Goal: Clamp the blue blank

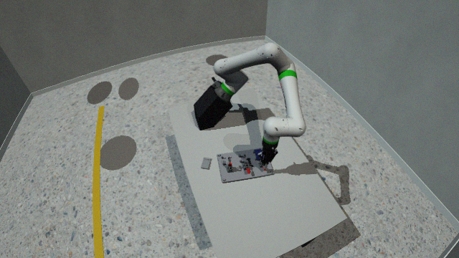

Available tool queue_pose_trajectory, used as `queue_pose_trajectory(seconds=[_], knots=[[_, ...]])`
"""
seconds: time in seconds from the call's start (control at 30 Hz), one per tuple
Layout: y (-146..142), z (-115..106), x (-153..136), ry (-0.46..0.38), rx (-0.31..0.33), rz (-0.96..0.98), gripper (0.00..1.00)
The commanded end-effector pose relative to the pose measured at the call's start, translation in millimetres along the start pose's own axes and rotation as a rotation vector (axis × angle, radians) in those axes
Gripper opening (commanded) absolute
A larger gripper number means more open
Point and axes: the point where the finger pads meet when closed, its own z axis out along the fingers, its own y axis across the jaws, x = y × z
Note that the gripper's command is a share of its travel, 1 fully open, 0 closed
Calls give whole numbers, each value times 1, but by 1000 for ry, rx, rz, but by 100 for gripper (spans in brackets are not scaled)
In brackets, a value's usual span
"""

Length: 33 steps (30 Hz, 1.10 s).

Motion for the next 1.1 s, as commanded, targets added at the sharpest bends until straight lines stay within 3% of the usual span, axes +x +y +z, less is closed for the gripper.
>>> queue_pose_trajectory(seconds=[0.0, 1.07], knots=[[0, 0, 0, 0, 0, 0, 0], [0, 4, 0, 0, 0, 0, 0]])
